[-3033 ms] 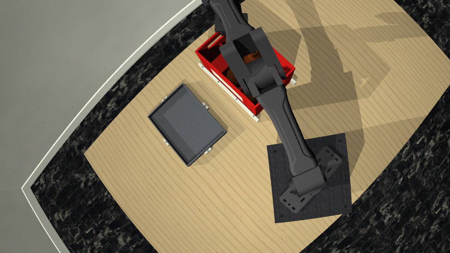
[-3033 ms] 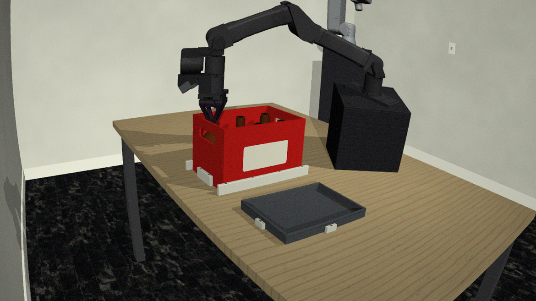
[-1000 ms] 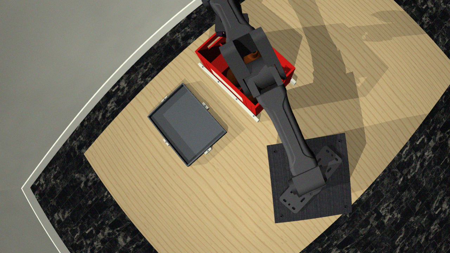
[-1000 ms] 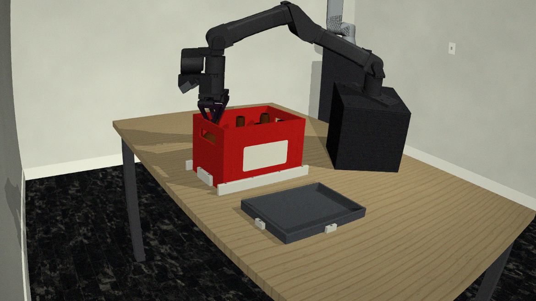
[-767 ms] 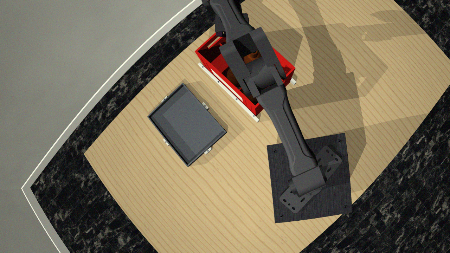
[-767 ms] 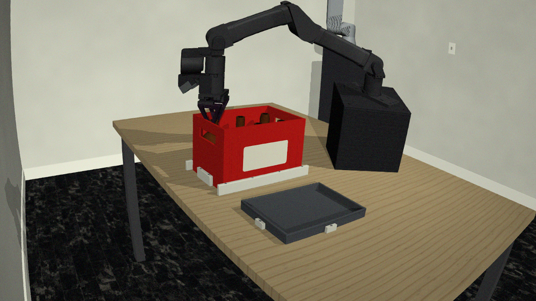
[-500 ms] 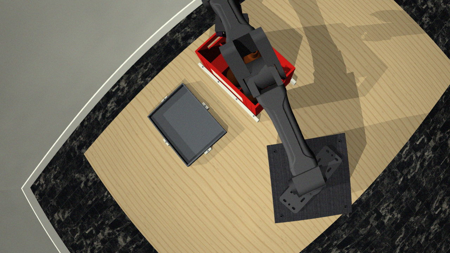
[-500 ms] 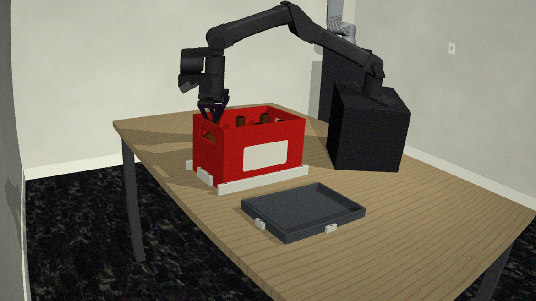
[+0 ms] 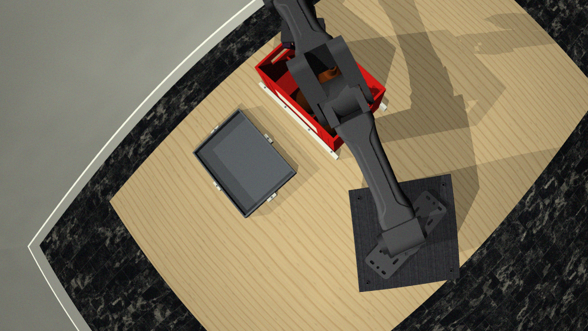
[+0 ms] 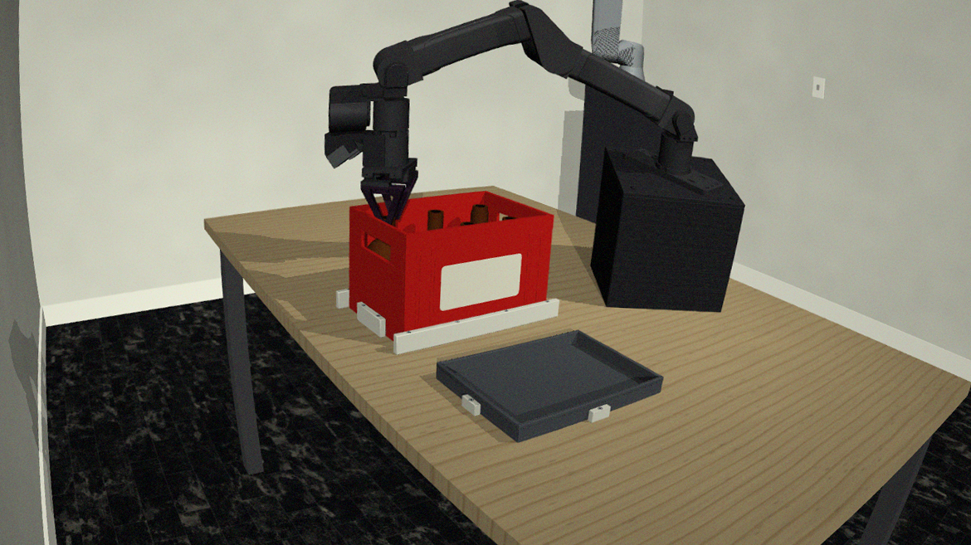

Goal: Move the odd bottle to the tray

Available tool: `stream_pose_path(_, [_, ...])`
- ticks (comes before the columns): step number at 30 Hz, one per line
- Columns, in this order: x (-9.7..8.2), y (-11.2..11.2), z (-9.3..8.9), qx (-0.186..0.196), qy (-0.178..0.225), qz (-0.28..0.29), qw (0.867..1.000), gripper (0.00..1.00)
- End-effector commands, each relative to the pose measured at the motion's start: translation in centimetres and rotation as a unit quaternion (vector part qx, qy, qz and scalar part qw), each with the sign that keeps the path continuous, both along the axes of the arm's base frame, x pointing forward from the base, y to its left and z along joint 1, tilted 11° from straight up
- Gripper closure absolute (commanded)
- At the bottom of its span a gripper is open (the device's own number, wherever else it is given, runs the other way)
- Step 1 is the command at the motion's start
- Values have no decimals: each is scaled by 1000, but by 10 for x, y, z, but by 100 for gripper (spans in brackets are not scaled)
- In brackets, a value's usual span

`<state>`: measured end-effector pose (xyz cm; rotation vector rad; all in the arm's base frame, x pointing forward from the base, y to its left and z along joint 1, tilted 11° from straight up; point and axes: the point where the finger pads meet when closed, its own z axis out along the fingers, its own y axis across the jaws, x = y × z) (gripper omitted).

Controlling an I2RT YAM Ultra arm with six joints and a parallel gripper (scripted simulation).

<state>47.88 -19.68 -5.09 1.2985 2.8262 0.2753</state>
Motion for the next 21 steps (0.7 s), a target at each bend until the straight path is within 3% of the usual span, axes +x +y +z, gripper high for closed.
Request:
stream_pose_path(1, [9, -15, 48, -14, -36, -5, 999, 39])
stream_pose_path(11, [4, -18, 66, -12, -31, -5, 999, 39])
stream_pose_path(21, [-1, -19, 70, -6, -20, -5, 1000, 39])
